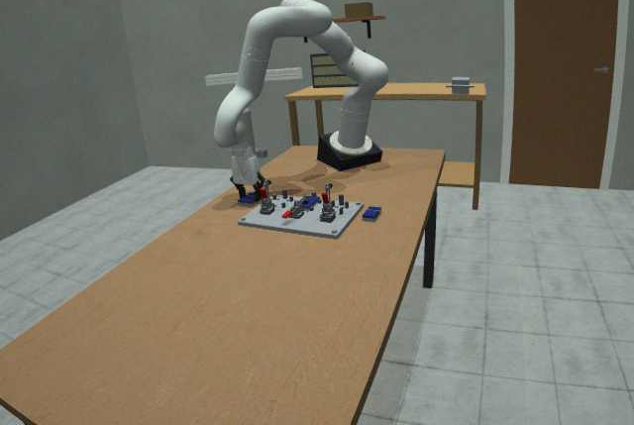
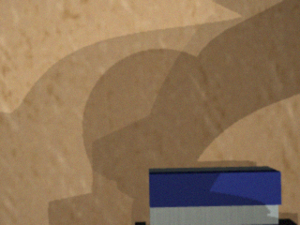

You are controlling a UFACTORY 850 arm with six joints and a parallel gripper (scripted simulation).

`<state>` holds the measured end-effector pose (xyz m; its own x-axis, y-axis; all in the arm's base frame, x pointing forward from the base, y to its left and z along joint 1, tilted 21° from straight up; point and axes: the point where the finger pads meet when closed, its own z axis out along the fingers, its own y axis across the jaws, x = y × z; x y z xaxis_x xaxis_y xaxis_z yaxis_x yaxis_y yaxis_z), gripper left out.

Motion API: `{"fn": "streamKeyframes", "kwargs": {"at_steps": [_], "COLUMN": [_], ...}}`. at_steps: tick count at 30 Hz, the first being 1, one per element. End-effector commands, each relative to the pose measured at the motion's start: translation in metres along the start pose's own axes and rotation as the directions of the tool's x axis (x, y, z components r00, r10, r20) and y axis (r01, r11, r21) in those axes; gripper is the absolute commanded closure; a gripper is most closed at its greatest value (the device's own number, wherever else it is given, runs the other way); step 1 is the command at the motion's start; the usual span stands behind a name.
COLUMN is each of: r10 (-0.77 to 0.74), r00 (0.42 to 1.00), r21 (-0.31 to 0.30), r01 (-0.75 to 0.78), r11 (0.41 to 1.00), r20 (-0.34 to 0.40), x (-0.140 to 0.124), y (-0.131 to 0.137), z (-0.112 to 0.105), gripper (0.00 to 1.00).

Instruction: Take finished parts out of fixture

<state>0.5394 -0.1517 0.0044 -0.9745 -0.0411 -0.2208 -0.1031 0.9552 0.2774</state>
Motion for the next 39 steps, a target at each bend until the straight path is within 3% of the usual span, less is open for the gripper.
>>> {"fn": "streamKeyframes", "kwargs": {"at_steps": [1, 39], "r10": [0.000, 0.000], "r00": [1.000, 1.000], "r21": [0.001, 0.001], "r01": [0.000, 0.000], "r11": [1.000, 1.000], "r20": [0.001, 0.001], "x": [-0.0008, -0.0008], "y": [-0.0004, -0.0004], "z": [-0.0006, 0.0048], "gripper": [1.00, 1.00]}}
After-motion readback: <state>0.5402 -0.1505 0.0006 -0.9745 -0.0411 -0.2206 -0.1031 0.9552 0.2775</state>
